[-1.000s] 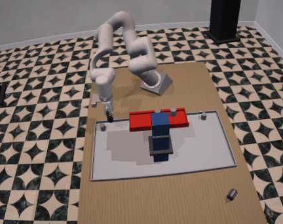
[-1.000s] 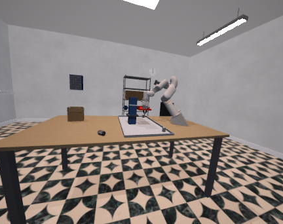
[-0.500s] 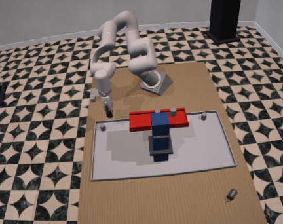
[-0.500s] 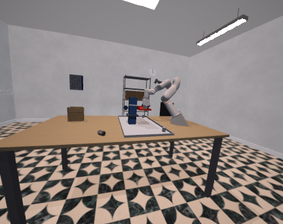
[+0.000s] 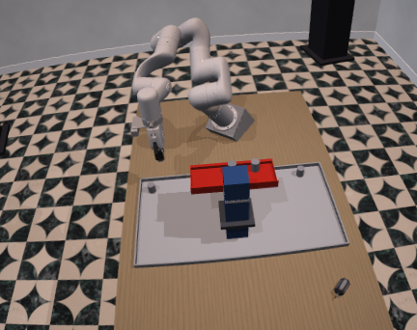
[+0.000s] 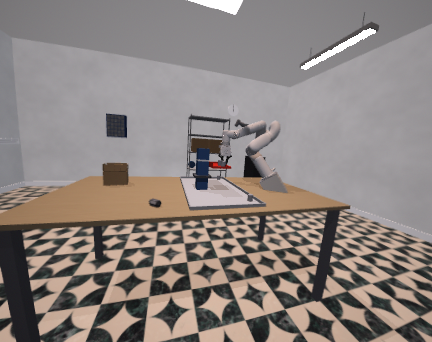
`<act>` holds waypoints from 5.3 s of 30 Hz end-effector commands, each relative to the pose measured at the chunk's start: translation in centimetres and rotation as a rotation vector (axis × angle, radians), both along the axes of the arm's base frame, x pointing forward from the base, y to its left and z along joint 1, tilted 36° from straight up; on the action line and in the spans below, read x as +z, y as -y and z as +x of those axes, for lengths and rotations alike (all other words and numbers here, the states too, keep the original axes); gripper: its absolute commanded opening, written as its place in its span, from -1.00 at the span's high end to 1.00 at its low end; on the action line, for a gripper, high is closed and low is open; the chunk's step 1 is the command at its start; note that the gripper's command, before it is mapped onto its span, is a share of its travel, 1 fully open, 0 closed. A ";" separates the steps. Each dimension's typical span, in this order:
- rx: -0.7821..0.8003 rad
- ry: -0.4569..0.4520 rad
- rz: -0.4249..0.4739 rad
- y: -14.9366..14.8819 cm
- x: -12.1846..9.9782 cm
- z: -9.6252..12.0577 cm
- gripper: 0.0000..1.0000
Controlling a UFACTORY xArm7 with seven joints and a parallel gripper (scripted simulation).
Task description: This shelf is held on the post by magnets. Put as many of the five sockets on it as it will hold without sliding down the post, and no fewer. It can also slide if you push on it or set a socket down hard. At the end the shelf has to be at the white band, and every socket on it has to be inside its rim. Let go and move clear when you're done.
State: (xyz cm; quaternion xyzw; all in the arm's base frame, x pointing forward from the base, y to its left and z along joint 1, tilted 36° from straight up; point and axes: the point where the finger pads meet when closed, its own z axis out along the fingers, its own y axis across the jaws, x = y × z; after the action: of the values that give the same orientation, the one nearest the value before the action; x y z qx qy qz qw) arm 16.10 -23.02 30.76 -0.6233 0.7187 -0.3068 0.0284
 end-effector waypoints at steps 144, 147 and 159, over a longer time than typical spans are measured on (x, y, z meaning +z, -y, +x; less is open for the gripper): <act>-0.171 0.086 0.086 -19.1 4.3 13.4 1.00; -0.171 0.086 0.086 -19.1 4.2 13.4 1.00; -0.171 0.086 0.086 -18.9 4.0 13.5 1.00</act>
State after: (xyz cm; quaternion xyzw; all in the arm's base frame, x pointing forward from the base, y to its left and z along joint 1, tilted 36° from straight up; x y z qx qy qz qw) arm 29.50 -4.09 34.70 -0.5442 0.7805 -0.3021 0.0587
